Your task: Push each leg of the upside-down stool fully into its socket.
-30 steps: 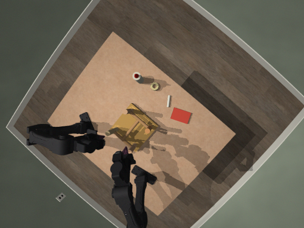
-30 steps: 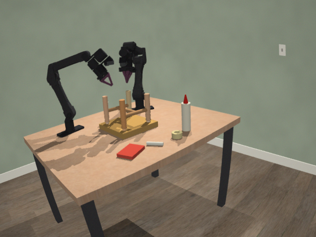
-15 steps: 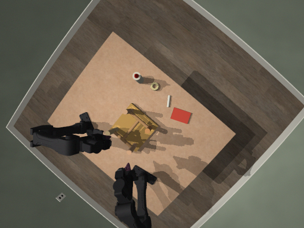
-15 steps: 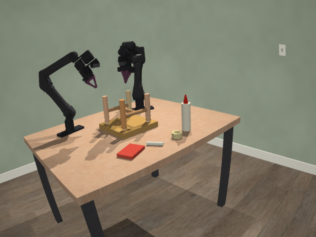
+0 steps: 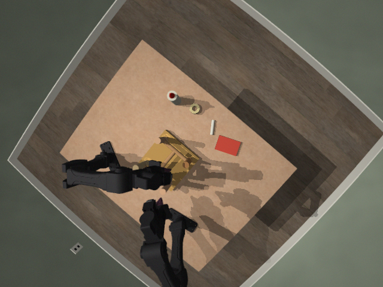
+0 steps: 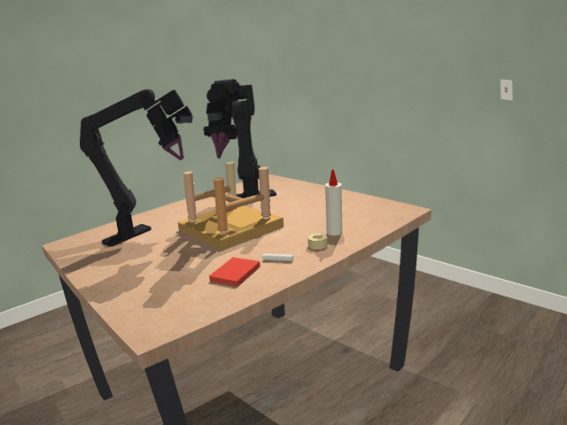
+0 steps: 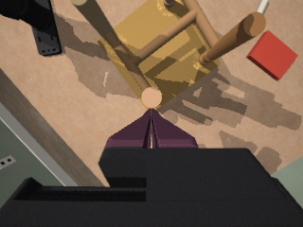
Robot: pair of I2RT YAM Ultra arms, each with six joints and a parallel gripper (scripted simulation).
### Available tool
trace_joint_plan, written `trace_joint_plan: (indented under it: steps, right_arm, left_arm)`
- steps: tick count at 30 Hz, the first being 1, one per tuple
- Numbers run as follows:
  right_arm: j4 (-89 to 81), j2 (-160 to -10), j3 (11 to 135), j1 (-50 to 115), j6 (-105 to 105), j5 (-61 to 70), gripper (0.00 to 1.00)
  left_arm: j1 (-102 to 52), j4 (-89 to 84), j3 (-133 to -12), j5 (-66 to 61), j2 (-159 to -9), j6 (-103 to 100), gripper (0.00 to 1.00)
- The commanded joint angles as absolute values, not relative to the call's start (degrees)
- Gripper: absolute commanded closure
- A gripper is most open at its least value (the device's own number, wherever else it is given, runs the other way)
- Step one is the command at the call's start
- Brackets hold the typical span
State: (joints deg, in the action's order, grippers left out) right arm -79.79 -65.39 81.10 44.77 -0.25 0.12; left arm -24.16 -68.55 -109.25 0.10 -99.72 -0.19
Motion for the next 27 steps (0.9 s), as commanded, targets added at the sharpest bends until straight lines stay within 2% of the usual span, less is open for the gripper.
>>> trace_joint_plan:
  steps: [1,13,27]
  right_arm:
    - [-79.9,-67.9,83.4,44.7,-0.5,0.2,1.0]
    - [-80.2,-70.7,84.8,45.3,-0.5,0.3,1.0]
    - [-79.6,-70.6,84.0,45.3,-0.5,0.3,1.0]
  left_arm:
    - [-22.8,-64.0,-114.0,-0.2,-104.2,0.1,1.0]
    - [-22.6,-64.3,-121.2,0.1,-109.7,0.2,1.0]
    - [-22.0,-59.4,-113.1,0.2,-108.5,0.1,1.0]
